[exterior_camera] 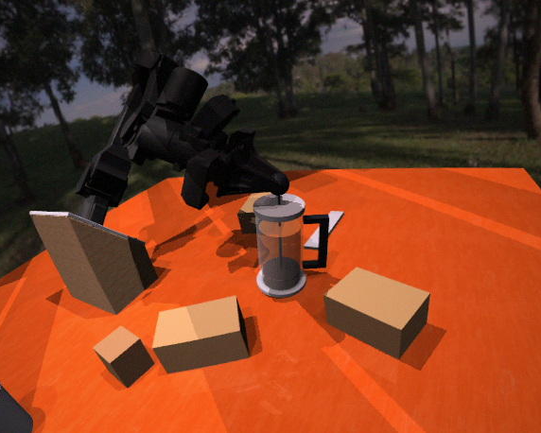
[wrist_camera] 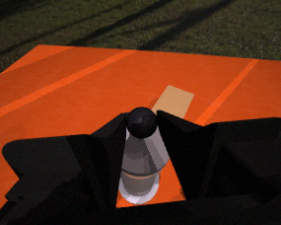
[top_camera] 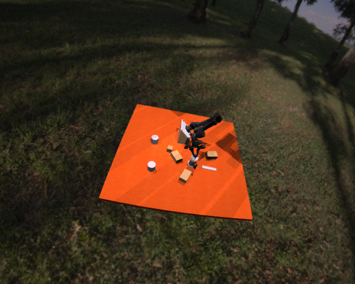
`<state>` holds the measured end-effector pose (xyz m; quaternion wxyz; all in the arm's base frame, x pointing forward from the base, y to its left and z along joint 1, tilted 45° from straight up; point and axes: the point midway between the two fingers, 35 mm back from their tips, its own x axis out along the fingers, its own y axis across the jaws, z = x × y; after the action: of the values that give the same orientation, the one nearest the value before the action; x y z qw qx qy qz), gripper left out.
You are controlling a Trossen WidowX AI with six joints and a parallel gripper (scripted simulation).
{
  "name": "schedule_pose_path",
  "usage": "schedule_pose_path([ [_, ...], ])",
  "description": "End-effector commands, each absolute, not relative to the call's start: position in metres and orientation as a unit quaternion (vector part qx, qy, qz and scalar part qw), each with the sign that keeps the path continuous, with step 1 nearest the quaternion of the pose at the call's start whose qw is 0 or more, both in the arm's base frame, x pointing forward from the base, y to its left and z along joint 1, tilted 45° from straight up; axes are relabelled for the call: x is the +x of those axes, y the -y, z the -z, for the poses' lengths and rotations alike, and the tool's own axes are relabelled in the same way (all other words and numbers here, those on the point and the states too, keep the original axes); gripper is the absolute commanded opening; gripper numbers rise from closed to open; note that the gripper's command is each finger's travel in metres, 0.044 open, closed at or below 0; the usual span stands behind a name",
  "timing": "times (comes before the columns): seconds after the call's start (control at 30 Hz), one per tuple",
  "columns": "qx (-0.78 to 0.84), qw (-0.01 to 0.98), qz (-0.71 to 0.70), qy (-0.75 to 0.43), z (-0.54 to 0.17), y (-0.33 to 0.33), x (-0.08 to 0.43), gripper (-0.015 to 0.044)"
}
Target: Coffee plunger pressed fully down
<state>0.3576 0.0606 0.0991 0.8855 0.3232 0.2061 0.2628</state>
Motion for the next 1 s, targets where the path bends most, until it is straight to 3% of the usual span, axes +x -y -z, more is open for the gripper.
schedule_pose_path([
  [0.0,0.323,0.885,-0.263,-0.207,-0.099,-0.061,0.357,0.0114],
  [0.03,0.323,0.885,-0.263,-0.207,-0.099,-0.061,0.357,0.0114],
  [0.43,0.323,0.885,-0.263,-0.207,-0.099,-0.061,0.357,0.0429],
  [0.97,0.326,0.882,-0.263,-0.216,-0.154,-0.002,0.338,0.044],
])
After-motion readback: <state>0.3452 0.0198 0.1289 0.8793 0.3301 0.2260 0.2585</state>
